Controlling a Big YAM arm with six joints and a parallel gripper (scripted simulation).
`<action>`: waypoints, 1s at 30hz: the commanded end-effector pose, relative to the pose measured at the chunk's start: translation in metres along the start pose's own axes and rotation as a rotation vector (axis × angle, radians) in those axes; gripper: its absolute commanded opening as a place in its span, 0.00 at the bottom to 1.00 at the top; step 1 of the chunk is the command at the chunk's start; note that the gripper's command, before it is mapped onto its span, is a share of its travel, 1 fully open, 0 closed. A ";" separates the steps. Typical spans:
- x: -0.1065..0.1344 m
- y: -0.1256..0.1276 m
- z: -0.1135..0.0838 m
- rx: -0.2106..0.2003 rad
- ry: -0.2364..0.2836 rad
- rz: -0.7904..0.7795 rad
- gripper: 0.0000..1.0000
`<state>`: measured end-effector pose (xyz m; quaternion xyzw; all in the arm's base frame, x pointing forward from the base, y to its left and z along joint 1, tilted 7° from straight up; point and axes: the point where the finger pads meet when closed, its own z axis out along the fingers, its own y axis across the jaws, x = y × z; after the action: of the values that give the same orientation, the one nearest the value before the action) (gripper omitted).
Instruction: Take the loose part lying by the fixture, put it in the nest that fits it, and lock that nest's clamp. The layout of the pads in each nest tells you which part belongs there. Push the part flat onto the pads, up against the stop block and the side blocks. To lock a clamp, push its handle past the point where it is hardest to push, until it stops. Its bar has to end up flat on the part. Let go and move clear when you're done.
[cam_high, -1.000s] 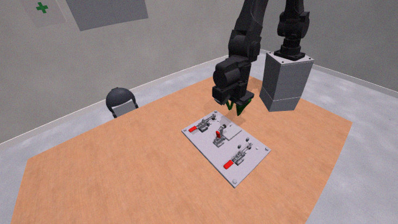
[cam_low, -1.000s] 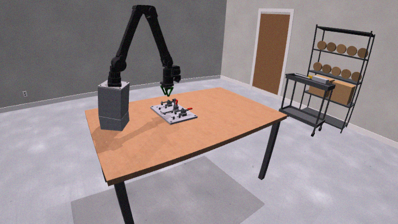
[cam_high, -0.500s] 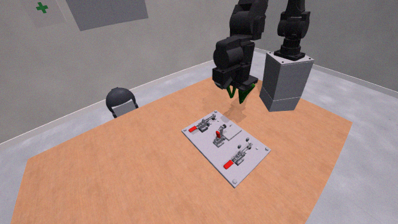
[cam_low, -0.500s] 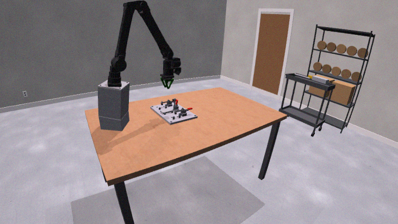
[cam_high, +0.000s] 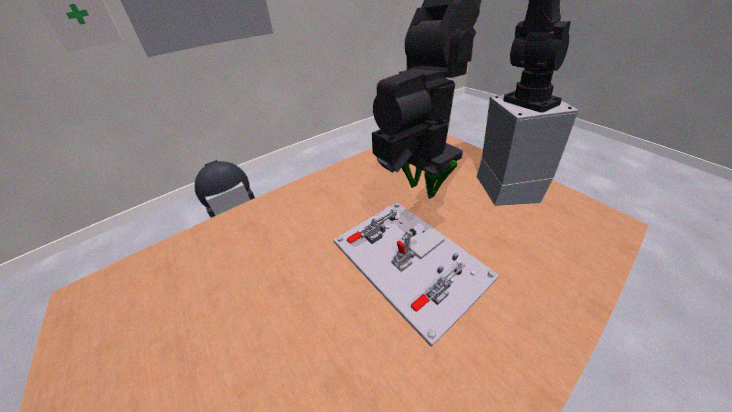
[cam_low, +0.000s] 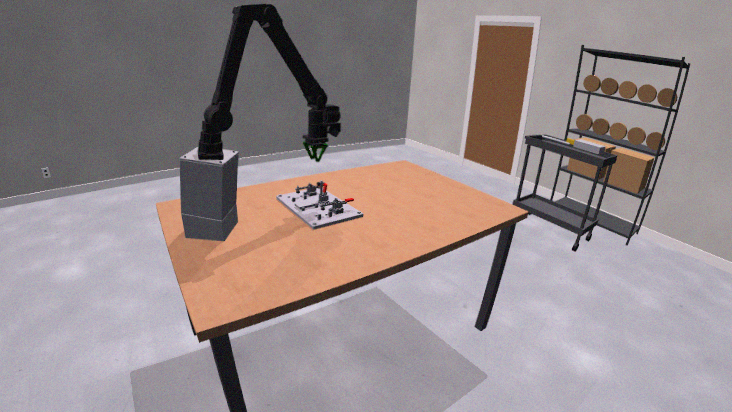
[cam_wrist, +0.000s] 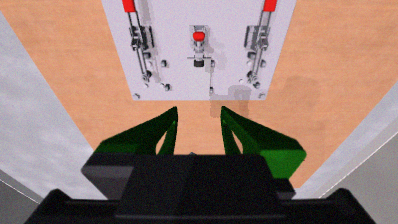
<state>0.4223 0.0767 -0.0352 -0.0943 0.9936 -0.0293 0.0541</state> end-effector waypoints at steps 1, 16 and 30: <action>-0.024 0.000 0.000 0.001 -0.007 0.010 0.45; -0.067 -0.003 0.000 0.002 -0.008 0.010 0.45; -0.054 -0.004 0.015 0.002 0.005 0.010 0.45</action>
<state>0.4754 0.0879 -0.0313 -0.0942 0.9935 -0.0290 0.0568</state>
